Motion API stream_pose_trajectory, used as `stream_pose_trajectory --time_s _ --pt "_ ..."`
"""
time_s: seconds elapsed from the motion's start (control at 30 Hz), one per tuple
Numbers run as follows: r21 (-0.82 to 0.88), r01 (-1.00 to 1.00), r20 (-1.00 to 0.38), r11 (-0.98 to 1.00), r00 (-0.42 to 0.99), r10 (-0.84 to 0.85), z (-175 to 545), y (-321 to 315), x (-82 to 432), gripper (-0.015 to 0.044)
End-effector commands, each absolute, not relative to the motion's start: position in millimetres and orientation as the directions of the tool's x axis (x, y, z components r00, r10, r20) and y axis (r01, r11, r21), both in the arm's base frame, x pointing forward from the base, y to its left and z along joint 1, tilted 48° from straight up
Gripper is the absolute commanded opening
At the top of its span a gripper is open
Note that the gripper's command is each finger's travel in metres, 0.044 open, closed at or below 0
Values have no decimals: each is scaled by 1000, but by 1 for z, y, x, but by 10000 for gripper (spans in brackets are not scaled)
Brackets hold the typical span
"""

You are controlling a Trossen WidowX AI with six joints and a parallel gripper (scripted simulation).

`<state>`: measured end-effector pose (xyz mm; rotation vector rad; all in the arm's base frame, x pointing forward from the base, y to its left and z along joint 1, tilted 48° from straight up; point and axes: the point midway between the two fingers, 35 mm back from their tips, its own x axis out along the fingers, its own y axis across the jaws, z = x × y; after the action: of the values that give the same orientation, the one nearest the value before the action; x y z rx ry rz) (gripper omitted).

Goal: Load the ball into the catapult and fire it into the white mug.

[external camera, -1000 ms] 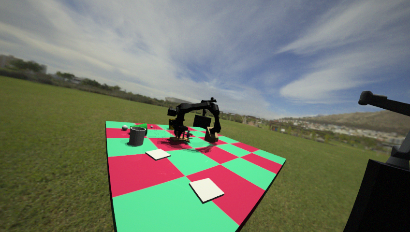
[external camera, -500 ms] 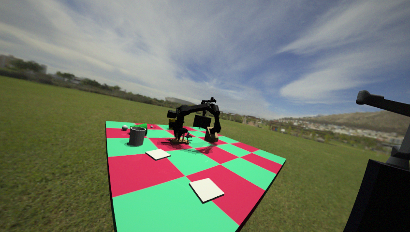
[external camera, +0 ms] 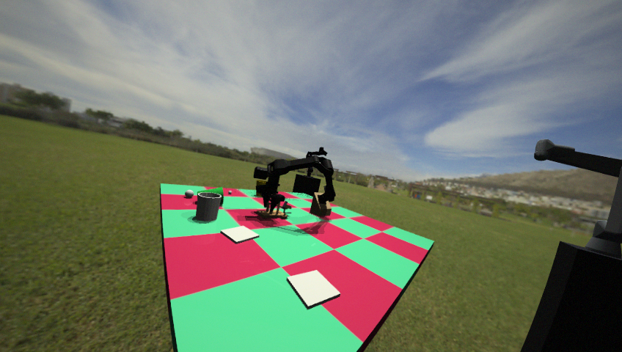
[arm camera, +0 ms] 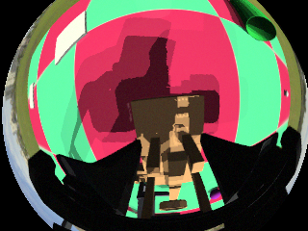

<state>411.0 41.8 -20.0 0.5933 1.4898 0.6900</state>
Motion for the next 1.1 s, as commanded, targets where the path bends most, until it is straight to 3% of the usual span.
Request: stream_pose_trajectory --time_s 0.0,0.07,0.27,1.07 --pt "730 -50 -684 682 -37 729 -15 35 413 394" --pt "727 -50 -686 685 -37 726 2 15 416 440" --pt "727 -49 -686 685 -39 726 47 -32 414 440" --pt "731 -45 -682 681 -29 731 6 11 412 440"
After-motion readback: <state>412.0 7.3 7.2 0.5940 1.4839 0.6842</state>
